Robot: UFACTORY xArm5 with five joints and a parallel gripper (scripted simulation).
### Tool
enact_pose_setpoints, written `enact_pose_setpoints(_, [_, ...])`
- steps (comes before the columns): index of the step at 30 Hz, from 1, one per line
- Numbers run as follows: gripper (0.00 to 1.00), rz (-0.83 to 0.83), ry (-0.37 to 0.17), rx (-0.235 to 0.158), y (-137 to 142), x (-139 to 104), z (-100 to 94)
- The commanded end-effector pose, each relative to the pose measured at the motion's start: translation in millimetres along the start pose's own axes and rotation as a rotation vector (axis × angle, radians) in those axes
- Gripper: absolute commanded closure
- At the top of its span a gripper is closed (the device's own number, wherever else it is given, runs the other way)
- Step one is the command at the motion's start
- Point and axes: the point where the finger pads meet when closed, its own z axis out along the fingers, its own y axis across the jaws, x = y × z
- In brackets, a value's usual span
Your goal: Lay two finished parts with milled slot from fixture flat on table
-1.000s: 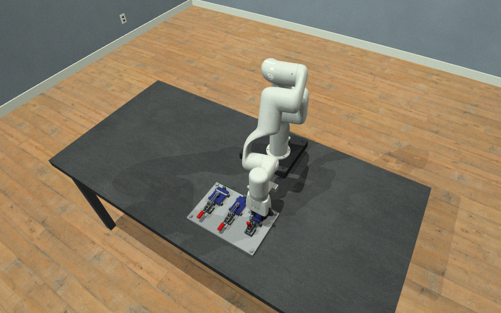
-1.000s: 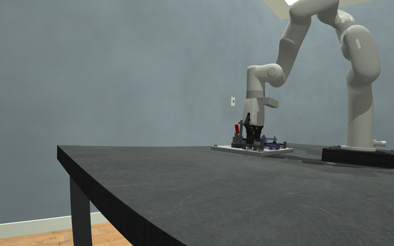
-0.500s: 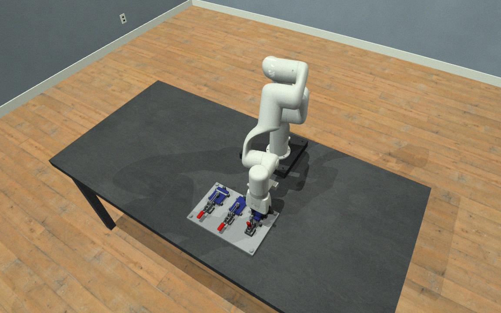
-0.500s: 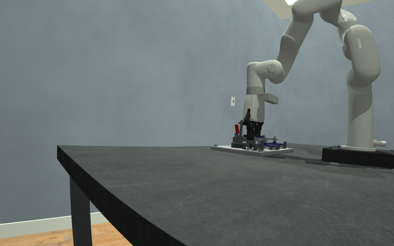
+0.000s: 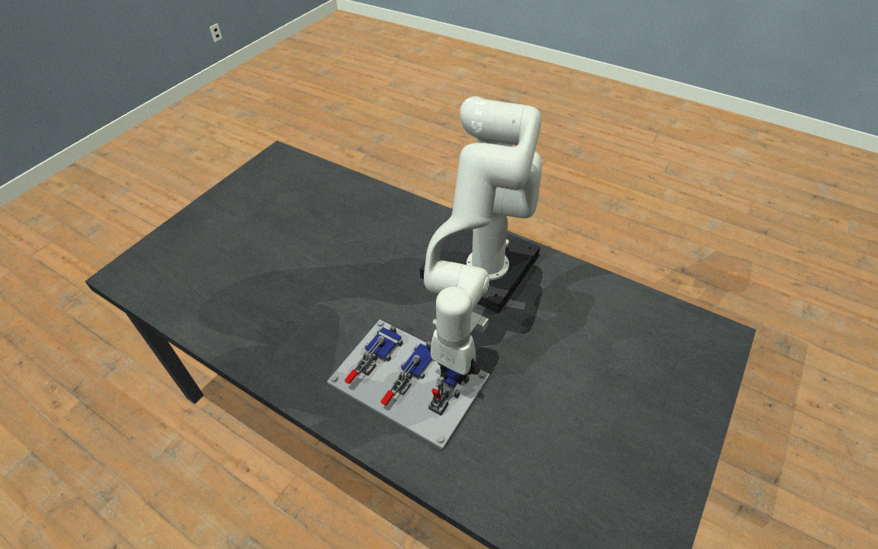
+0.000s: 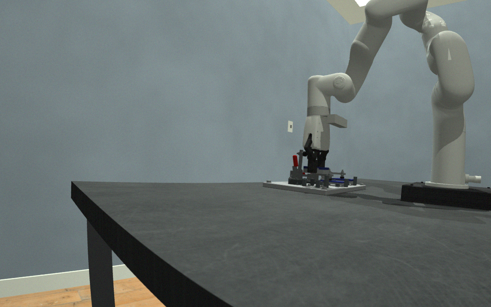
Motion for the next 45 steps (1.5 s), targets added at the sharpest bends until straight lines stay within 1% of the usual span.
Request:
enact_pose_setpoints(1, [1.00,0.000,-0.003,-0.001,0,-1,-1.4])
enact_pose_setpoints(12, [1.00,0.000,-0.003,-0.001,0,-1,-4.4])
enact_pose_setpoints(17, [1.00,0.000,-0.003,-0.001,0,1,-12.1])
enact_pose_setpoints(19, [1.00,0.000,-0.003,-0.001,0,1,-12.1])
enact_pose_setpoints(27, [1.00,0.000,-0.003,-0.001,0,5,-28.2])
enact_pose_setpoints(32, [1.00,0.000,-0.003,-0.001,0,7,-34.2])
enact_pose_setpoints(45, [1.00,0.000,-0.003,-0.001,0,7,-35.5])
